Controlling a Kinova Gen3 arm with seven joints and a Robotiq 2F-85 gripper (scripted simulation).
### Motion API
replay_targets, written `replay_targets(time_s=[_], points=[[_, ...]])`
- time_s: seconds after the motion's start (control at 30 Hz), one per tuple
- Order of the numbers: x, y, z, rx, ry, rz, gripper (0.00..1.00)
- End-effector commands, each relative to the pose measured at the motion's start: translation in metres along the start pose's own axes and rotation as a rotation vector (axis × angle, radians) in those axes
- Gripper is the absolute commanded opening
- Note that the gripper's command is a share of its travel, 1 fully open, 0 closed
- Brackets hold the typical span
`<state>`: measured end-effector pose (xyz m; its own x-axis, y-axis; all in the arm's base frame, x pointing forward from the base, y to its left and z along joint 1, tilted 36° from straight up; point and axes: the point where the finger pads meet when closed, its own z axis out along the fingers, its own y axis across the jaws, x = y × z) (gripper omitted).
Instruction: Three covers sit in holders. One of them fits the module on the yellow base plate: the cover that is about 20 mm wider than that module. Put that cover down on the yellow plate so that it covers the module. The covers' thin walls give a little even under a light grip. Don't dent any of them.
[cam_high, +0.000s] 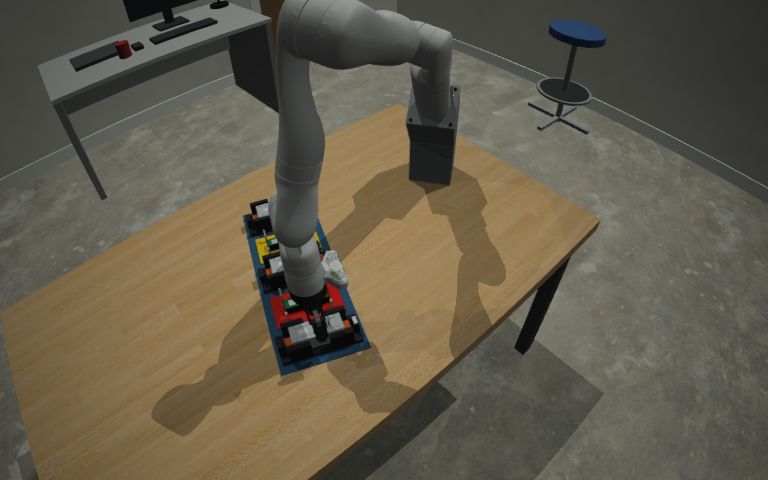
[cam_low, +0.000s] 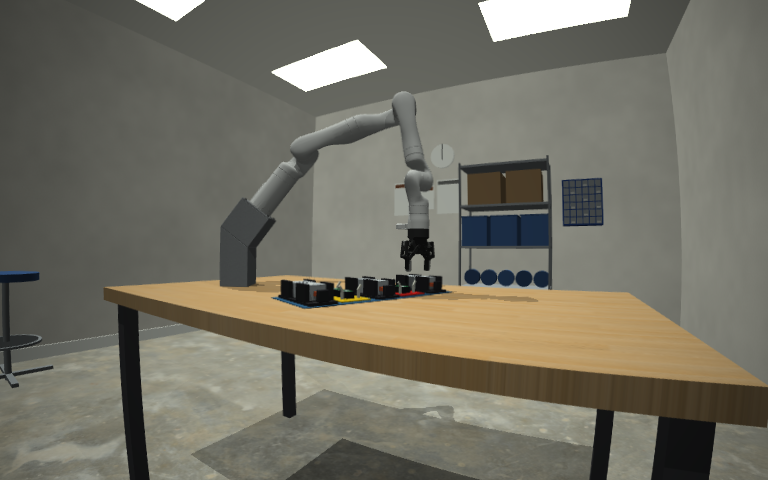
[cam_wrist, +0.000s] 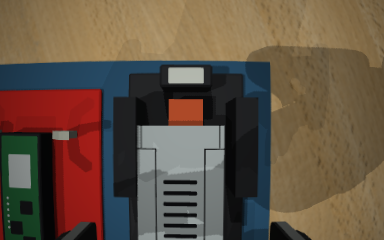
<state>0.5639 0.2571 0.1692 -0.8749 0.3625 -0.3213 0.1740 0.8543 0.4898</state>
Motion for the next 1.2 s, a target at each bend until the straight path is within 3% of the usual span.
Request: replay_targets(time_s=[0.0, 1.17], points=[[-0.004, 0.002, 0.0, -0.004, -0.008, 0.002, 1.0], [-0.004, 0.002, 0.01, -0.004, -0.008, 0.002, 1.0]])
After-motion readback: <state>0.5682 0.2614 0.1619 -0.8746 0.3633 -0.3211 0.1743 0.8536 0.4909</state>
